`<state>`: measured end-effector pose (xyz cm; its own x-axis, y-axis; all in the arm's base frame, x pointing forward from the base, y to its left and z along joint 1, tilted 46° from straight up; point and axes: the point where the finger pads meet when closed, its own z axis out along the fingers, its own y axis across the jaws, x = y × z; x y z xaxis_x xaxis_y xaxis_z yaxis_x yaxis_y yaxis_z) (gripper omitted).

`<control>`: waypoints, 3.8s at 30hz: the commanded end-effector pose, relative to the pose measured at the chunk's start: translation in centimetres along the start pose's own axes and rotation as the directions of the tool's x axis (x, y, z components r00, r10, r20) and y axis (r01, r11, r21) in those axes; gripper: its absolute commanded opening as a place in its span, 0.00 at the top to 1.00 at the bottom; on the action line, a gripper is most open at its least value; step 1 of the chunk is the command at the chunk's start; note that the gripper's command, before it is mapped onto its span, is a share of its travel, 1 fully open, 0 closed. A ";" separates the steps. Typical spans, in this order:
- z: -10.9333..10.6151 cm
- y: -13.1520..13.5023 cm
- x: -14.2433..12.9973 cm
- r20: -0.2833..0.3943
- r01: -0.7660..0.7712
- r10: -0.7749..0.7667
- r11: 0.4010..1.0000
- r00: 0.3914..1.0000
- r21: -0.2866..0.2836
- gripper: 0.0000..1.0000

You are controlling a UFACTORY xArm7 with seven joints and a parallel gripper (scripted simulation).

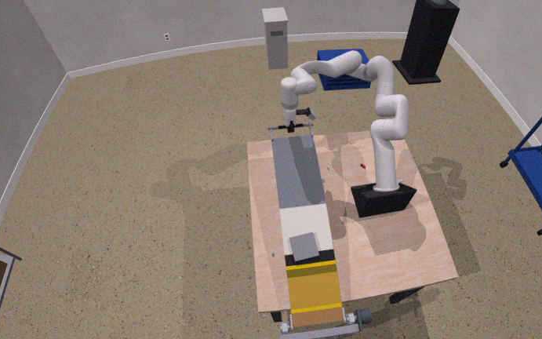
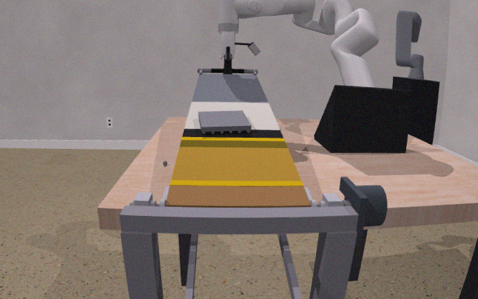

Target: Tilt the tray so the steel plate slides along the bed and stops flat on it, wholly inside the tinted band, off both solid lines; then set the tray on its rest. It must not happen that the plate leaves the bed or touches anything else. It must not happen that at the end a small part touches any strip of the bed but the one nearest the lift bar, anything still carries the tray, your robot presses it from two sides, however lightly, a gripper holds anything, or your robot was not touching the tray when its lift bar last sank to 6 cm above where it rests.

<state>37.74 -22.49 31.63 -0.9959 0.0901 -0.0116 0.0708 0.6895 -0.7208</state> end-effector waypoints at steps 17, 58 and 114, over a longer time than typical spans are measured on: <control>1.3 -0.2 -0.2 0.010 0.003 -0.003 1.000 1.000 0.001 1.00; 1.6 -0.3 -0.2 0.010 0.003 -0.003 1.000 1.000 0.001 1.00; 1.2 -0.2 -0.2 0.010 0.003 -0.003 1.000 1.000 0.001 1.00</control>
<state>37.67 -22.70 31.48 -0.9965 0.0824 -0.0161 0.0688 0.6910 -0.7195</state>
